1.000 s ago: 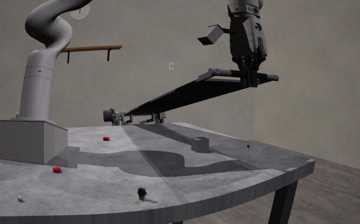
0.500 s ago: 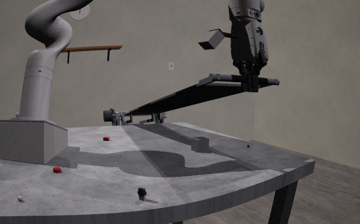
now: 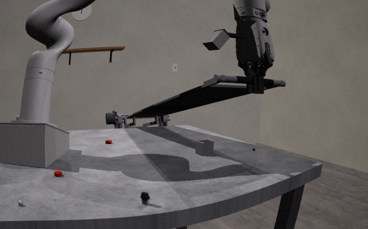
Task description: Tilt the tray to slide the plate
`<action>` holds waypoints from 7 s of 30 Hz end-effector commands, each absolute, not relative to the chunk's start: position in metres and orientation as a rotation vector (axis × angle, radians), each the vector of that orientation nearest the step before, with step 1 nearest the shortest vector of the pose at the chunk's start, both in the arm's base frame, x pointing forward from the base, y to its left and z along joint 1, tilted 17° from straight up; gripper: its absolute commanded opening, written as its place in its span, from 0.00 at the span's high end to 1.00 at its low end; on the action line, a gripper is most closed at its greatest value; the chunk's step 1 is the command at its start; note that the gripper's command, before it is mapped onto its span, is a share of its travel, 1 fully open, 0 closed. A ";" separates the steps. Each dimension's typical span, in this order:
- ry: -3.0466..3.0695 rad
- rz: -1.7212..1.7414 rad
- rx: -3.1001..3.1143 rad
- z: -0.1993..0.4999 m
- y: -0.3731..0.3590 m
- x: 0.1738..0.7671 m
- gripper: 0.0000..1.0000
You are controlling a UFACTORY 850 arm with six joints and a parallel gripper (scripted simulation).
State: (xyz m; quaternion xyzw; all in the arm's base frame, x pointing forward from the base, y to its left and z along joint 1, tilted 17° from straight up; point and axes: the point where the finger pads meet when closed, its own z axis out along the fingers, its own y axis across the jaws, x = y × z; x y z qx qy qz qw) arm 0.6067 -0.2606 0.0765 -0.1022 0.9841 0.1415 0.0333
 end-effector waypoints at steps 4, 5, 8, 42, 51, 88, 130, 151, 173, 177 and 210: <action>3.026 0.433 -0.314 0.078 -0.261 0.608 1.00; 3.026 0.433 -0.314 0.083 -0.262 0.607 1.00; 3.026 0.433 -0.314 0.125 -0.264 0.604 1.00; 3.026 0.433 -0.314 0.127 -0.264 0.603 1.00; 3.026 0.433 -0.314 0.079 -0.261 0.608 1.00; 3.026 0.433 -0.314 0.080 -0.261 0.607 1.00; 3.026 0.433 -0.314 0.079 -0.261 0.607 1.00; 3.026 0.433 -0.314 0.089 -0.262 0.607 1.00; 3.026 0.433 -0.314 0.082 -0.262 0.607 1.00; 3.026 0.433 -0.314 0.122 -0.264 0.604 1.00; 3.026 0.433 -0.314 0.107 -0.263 0.605 1.00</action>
